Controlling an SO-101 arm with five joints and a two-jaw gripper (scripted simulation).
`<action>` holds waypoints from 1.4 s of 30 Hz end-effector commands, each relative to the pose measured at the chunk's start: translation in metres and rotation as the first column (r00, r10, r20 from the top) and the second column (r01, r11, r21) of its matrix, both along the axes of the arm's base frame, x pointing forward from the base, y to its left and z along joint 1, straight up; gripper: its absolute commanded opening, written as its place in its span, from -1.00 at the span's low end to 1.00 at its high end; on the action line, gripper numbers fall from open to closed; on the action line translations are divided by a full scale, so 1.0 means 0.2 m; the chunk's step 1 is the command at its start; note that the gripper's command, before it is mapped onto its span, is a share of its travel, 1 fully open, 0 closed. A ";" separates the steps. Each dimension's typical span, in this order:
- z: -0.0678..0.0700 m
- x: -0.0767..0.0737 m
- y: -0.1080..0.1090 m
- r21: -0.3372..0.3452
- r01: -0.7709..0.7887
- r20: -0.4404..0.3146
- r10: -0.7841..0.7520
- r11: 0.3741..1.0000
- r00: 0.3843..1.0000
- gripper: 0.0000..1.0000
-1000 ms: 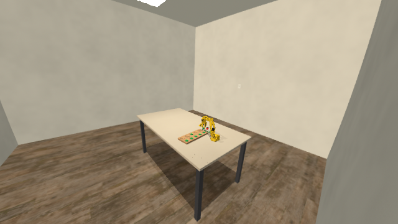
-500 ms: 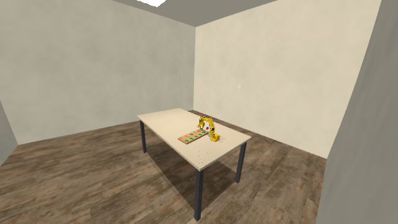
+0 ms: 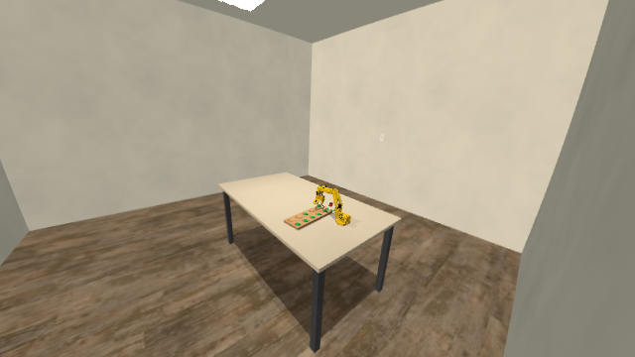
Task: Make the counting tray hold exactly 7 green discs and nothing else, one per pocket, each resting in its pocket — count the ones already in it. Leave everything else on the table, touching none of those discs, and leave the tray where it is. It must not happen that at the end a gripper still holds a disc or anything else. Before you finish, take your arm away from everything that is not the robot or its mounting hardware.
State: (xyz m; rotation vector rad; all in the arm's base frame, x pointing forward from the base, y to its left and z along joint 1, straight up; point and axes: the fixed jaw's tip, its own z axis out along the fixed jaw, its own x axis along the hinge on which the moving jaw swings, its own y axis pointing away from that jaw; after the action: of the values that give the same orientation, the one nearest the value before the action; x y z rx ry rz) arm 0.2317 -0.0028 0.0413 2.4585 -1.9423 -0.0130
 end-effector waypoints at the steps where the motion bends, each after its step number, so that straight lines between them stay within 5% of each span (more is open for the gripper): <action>1: 0.08 0.04 0.02 0.002 -0.013 0.094 0.013 1.000 0.995 -1.00; 42: 0.08 0.04 0.04 0.002 -0.027 0.101 0.026 1.000 0.995 -1.00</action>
State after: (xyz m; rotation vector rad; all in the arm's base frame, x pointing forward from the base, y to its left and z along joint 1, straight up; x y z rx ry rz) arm 0.2304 0.0032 0.0408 2.4874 -1.9124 -0.0043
